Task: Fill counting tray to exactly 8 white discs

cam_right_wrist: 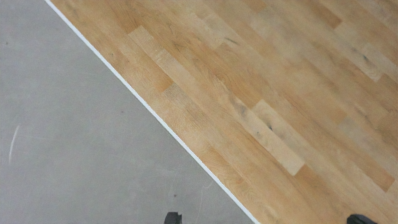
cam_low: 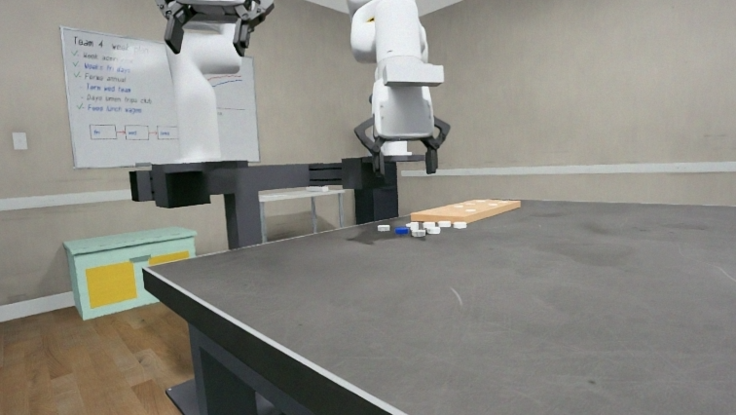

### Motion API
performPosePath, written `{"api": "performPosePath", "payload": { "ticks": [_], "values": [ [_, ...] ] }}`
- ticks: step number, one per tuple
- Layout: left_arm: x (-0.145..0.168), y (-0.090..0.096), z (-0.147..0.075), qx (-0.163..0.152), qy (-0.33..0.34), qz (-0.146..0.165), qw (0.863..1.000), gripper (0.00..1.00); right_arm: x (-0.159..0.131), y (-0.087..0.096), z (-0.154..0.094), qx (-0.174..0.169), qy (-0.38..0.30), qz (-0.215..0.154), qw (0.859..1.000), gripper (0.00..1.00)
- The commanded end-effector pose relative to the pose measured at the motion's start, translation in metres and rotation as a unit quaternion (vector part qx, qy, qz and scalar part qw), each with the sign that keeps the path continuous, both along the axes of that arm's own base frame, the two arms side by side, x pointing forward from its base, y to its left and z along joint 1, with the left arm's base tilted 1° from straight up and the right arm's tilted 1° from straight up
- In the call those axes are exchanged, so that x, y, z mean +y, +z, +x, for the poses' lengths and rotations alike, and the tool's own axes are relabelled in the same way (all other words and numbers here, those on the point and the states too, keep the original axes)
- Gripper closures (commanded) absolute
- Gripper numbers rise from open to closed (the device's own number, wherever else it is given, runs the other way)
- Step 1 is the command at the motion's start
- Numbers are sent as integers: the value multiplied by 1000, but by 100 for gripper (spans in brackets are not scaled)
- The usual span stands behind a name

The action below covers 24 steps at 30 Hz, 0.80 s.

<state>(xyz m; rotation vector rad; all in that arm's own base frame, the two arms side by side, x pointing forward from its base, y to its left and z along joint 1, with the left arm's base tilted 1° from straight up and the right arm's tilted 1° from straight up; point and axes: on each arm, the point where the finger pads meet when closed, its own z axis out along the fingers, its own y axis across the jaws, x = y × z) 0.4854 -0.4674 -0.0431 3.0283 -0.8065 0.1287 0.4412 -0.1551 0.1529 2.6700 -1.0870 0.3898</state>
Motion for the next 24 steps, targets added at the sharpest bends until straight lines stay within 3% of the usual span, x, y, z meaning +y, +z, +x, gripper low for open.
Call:
{"api": "performPosePath", "payload": {
  "ticks": [1, 17, 18, 21, 24],
  "values": [
    [-2, 3, 2, -2, 0, -2, 1000, 0, 0, 2, 1, -2, 0, -1, 1000, 0],
    [-2, 3, 2, -2, 0, -2, 1000, 0, 0, 2, 1, -2, 0, -1, 1000, 0],
    [-2, 3, 1, -2, 0, -2, 1000, 52, 0, 2, 1, -2, 0, -1, 1000, 0],
    [0, 2, -7, 0, 11, -3, 1000, 52, -4, 2, 0, -1, -3, 0, 1000, 0],
    [10, -3, -34, 8, 48, -4, 999, 52, -16, 4, -6, 3, -13, 0, 1000, 0]
  ]
}}
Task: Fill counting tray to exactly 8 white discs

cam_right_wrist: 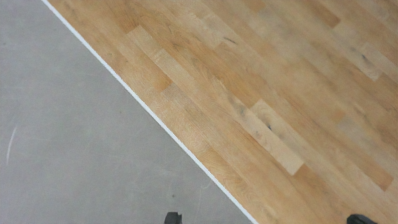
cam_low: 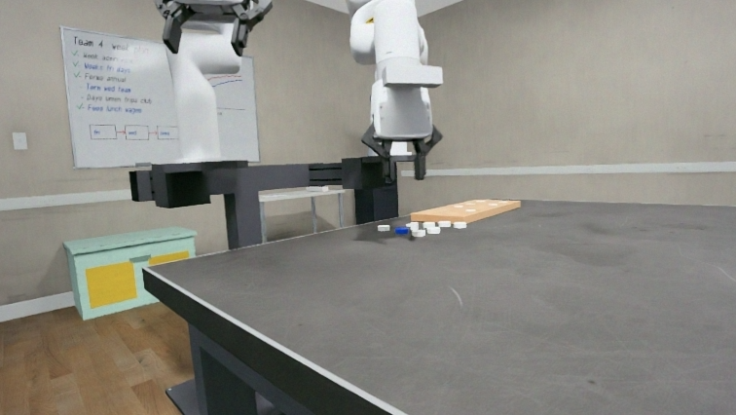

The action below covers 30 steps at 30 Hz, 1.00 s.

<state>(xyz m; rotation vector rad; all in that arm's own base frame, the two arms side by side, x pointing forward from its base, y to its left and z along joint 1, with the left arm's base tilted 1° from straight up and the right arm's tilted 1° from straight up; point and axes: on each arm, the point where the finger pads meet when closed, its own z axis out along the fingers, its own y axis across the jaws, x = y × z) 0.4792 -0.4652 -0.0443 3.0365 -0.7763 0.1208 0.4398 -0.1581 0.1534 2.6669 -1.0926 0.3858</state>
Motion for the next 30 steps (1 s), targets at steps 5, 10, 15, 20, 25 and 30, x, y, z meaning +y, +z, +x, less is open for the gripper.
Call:
{"api": "performPosePath", "payload": {
  "ticks": [5, 10, 15, 20, 25, 30],
  "values": [
    [41, -9, -84, 22, 150, -2, 988, 52, -60, 12, -30, 15, -52, 4, 999, 0],
    [60, -13, -109, 29, 217, 2, 976, 52, -85, 17, -47, 23, -75, 8, 997, 0],
    [103, -17, -160, 32, 271, 6, 962, 52, -107, 22, -65, 30, -97, 13, 995, 0],
    [125, -17, -188, 32, 273, 6, 962, 52, -119, 24, -75, 33, -109, 16, 993, 0],
    [125, -17, -188, 32, 273, 6, 962, 52, -132, 27, -87, 37, -122, 20, 992, 0],
    [125, -17, -188, 32, 273, 6, 962, 52, -143, 30, -99, 40, -134, 23, 990, 0]
  ]
}}
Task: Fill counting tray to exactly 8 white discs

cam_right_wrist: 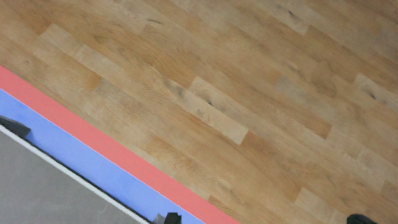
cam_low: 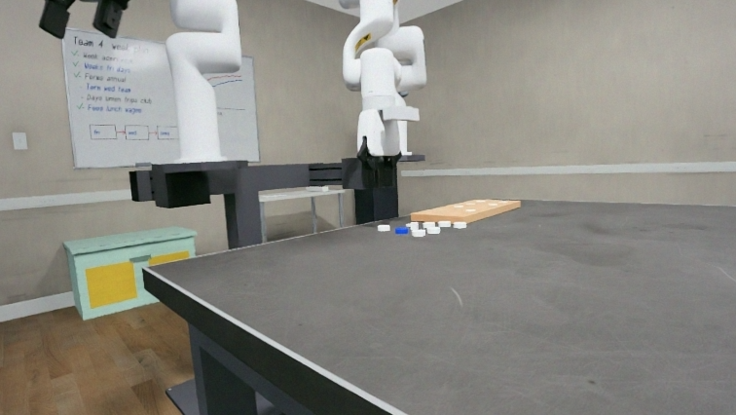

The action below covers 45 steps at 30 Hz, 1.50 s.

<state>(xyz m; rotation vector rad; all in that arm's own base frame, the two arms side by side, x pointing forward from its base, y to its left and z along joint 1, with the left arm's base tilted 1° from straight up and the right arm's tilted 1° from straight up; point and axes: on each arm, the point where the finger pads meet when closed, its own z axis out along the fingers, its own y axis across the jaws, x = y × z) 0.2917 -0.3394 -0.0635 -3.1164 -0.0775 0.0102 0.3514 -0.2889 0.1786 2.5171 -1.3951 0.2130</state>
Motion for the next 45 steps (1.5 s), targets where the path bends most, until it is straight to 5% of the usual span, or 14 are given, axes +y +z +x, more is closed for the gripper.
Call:
{"api": "performPosePath", "payload": {
  "ticks": [1, 14, 23, 45],
  "values": [
    [0, 2, -1, -9, 1, -6, 1000, 52, -14, 5, -13, 2, -15, 3, 1000, 0],
    [0, -5, 0, -9, 1, -6, 1000, 52, -40, 12, -44, 8, -46, 14, 999, 0],
    [1, -96, 0, -9, 1, -6, 1000, 52, -61, 18, -75, 12, -74, 26, 997, 0],
    [1, -98, 0, -9, 1, -6, 1000, 52, -95, 32, -144, 15, -132, 53, 990, 0]
  ]
}}
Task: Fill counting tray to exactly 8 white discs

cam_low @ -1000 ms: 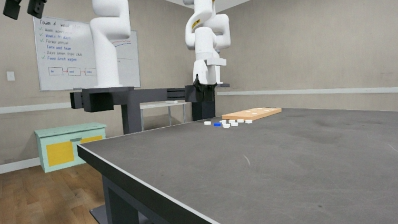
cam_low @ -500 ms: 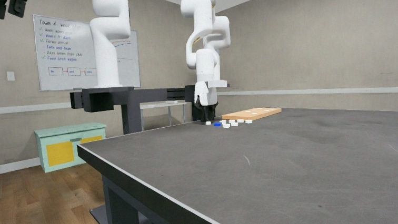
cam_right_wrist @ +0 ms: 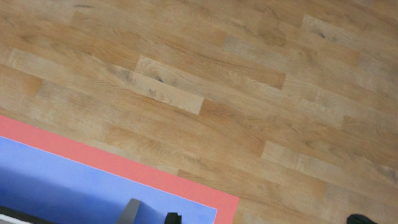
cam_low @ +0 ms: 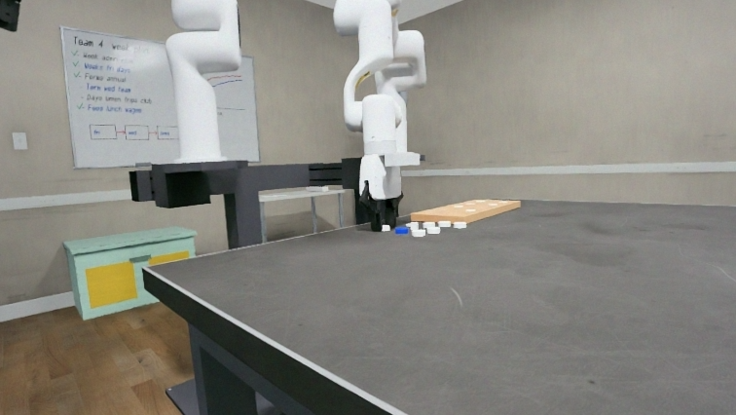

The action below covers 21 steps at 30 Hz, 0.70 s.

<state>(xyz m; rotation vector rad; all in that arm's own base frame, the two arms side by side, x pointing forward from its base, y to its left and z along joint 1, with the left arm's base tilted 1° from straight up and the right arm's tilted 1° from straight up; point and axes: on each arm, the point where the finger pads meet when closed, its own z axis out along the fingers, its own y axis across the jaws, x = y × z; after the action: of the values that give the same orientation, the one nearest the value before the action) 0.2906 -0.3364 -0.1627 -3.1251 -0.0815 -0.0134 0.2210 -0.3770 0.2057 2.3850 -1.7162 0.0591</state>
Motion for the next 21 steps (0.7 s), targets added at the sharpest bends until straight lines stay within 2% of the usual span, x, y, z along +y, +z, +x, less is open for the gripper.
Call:
{"api": "performPosePath", "payload": {
  "ticks": [1, 3, 4, 18, 20, 21],
  "values": [
    [-2, 1, 1, -1, 0, -2, 1000, 52, -8, 5, -17, -2, -14, 6, 1000, 0],
    [-2, 1, 1, -1, 0, -2, 1000, 52, -8, 5, -17, -2, -14, 6, 1000, 0],
    [-2, 1, 1, -1, 0, -2, 1000, 52, -12, 7, -27, -2, -22, 9, 1000, 0],
    [-2, 1, 1, -1, 0, -2, 1000, 52, -24, 17, -74, -8, -58, 28, 998, 0],
    [-2, 1, 1, -1, 0, -2, 1000, 52, -24, 17, -74, -8, -58, 28, 998, 0],
    [-2, 1, 1, -1, 0, -2, 1000, 52, -26, 19, -85, -10, -66, 32, 997, 0]
  ]
}}
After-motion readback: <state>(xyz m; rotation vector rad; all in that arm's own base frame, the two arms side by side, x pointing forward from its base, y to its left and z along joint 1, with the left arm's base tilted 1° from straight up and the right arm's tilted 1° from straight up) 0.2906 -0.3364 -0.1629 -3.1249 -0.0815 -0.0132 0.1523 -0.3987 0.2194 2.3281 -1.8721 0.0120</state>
